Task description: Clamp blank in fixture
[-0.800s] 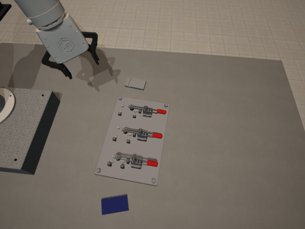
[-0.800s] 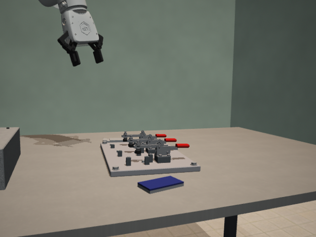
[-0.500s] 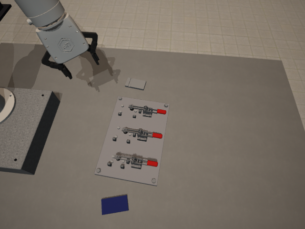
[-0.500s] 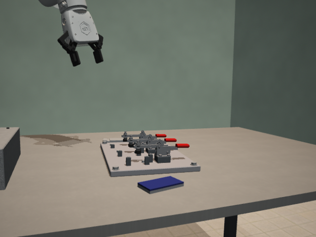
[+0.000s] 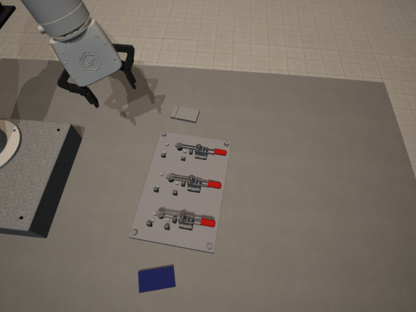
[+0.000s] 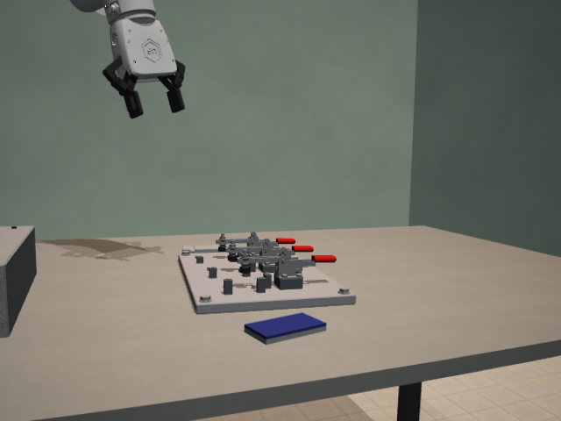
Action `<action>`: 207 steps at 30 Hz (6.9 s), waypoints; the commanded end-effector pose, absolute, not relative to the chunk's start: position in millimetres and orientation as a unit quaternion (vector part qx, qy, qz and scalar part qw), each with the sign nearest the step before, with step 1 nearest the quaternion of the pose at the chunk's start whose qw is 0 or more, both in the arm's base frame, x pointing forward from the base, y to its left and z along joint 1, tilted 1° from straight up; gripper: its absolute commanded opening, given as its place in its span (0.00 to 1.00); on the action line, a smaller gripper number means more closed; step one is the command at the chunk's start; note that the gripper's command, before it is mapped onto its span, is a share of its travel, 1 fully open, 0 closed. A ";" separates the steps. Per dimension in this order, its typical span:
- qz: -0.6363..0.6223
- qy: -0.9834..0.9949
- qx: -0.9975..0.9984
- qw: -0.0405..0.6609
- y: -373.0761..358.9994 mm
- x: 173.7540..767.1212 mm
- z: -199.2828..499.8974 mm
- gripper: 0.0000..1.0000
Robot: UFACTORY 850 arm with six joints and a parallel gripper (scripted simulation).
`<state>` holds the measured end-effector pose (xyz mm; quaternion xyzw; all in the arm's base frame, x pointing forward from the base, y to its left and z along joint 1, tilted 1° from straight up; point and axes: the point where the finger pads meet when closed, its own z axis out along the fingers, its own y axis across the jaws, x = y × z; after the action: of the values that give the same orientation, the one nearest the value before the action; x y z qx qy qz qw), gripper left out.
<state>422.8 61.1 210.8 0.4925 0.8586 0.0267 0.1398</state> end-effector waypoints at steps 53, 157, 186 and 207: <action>0.041 0.435 0.897 0.058 69.9 486.0 176.9 1.00; 0.006 -0.041 0.999 -0.004 83.8 533.5 132.7 0.47; 0.006 -0.041 0.999 -0.004 84.2 533.8 113.0 0.47; 0.006 -0.041 0.999 -0.004 79.3 596.4 73.4 0.47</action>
<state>560.1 82.3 72.2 0.9991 -0.0412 0.0045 -0.0037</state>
